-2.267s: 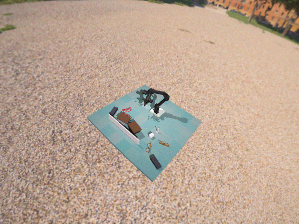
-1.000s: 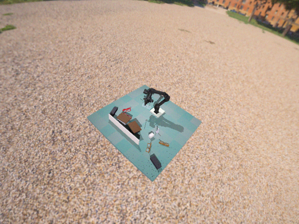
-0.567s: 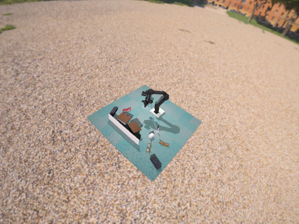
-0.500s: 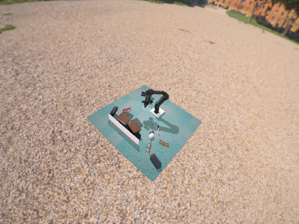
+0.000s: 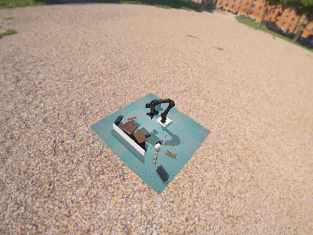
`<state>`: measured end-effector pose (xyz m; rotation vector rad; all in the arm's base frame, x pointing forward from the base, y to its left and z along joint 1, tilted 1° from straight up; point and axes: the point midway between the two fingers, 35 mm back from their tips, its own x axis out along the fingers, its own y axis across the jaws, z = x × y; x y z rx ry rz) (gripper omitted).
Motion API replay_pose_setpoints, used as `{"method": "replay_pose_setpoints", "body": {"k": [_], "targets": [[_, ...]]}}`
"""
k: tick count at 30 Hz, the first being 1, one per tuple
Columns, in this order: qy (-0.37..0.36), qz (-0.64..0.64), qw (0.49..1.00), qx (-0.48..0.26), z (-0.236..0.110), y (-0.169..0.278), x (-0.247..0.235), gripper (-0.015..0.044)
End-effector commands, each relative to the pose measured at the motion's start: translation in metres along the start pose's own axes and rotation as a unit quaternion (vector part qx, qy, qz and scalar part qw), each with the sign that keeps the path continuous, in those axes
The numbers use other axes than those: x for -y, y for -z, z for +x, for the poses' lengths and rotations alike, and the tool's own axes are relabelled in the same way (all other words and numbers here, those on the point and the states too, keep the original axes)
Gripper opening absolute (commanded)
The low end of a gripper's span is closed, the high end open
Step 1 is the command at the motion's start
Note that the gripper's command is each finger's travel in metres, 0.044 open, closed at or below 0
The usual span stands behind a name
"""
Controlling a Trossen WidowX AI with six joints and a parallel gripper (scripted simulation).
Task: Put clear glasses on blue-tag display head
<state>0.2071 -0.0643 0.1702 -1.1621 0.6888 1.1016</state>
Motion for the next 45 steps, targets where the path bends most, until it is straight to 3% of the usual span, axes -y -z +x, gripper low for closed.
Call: {"method": "replay_pose_setpoints", "body": {"k": [1, 24, 45], "targets": [[-0.024, 0.016, 1.000, -0.006, 0.007, -0.006, 0.006, 0.0000], [-0.129, 0.079, 0.986, -0.068, 0.051, -0.047, 0.022, 0.0000], [-0.154, 0.114, 0.968, -0.164, 0.089, -0.099, 0.029, 0.0000]]}}
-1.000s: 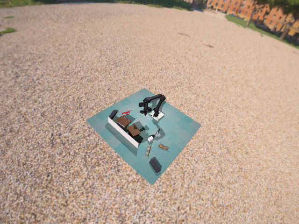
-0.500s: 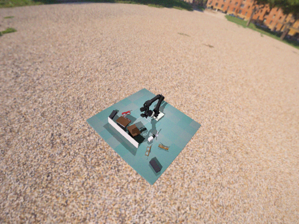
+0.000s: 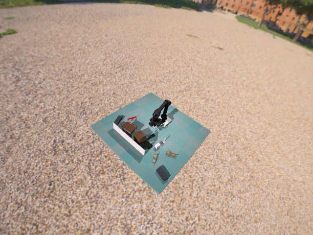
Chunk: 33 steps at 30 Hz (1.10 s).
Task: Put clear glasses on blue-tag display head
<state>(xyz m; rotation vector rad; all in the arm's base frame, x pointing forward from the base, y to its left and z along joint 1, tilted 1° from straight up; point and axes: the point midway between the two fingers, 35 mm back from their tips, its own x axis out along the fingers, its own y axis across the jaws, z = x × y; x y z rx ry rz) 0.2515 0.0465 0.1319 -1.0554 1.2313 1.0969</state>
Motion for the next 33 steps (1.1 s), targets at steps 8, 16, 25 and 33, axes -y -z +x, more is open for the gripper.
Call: {"method": "replay_pose_setpoints", "body": {"k": [8, 16, 25, 33], "targets": [[0.021, 0.010, 0.999, -0.028, 0.008, -0.011, 0.001, 0.0000], [0.023, 0.010, 0.999, -0.025, 0.018, -0.011, 0.001, 0.0000], [0.013, 0.011, 1.000, -0.015, 0.028, -0.010, 0.001, 0.0000], [0.013, 0.011, 1.000, -0.015, 0.037, -0.010, 0.002, 0.0000]]}}
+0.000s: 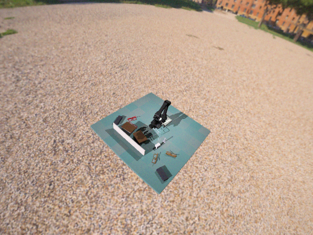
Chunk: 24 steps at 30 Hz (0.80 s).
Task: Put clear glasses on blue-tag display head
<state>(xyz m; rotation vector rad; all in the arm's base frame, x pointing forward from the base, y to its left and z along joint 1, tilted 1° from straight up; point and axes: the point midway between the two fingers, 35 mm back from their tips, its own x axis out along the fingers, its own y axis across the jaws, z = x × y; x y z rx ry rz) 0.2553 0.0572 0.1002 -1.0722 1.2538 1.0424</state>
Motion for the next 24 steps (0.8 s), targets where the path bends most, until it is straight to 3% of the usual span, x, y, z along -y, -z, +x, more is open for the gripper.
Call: {"method": "replay_pose_setpoints", "body": {"k": [1, 24], "targets": [[0.000, -0.003, 1.000, 0.003, 0.005, -0.001, 0.000, 0.0000], [0.003, -0.003, 1.000, -0.004, 0.023, -0.002, 0.003, 0.0000]]}}
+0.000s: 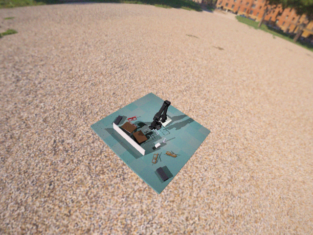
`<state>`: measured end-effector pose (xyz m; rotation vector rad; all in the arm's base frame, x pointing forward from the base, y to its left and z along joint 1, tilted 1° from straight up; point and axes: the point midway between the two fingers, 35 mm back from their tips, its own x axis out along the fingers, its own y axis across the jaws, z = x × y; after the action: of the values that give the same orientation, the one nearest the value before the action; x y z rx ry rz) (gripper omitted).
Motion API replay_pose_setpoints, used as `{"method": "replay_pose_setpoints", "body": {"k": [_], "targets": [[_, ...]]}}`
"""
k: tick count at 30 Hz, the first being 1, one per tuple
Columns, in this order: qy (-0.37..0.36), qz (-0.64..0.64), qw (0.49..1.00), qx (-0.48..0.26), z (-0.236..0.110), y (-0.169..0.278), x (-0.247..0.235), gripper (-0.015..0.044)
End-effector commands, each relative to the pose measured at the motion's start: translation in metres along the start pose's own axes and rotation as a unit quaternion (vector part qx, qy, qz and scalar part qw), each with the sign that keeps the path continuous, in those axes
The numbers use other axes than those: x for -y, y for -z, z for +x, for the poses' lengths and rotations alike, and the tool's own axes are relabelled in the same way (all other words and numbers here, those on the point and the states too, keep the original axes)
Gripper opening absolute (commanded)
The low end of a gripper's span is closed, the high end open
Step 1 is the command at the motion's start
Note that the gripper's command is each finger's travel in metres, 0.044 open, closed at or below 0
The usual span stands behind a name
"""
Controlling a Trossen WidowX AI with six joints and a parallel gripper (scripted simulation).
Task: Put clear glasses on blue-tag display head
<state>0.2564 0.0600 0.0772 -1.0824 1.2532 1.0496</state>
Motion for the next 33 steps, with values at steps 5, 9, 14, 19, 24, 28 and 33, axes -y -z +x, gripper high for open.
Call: {"method": "replay_pose_setpoints", "body": {"k": [5, 9, 14, 19, 24, 28, 33], "targets": [[0.009, 0.003, 1.000, -0.002, 0.001, 0.000, 0.010, 0.0000], [0.010, 0.003, 1.000, -0.002, 0.001, 0.000, 0.015, 0.0000], [0.011, 0.003, 1.000, -0.002, 0.001, 0.000, 0.021, 0.0000], [0.011, 0.003, 1.000, -0.002, 0.001, 0.000, 0.027, 0.0000], [0.008, 0.003, 1.000, -0.002, 0.001, 0.000, 0.033, 0.0000], [0.005, 0.003, 1.000, -0.002, 0.001, 0.000, 0.039, 0.0000], [0.004, 0.003, 1.000, -0.001, 0.001, 0.000, 0.046, 0.0000]]}}
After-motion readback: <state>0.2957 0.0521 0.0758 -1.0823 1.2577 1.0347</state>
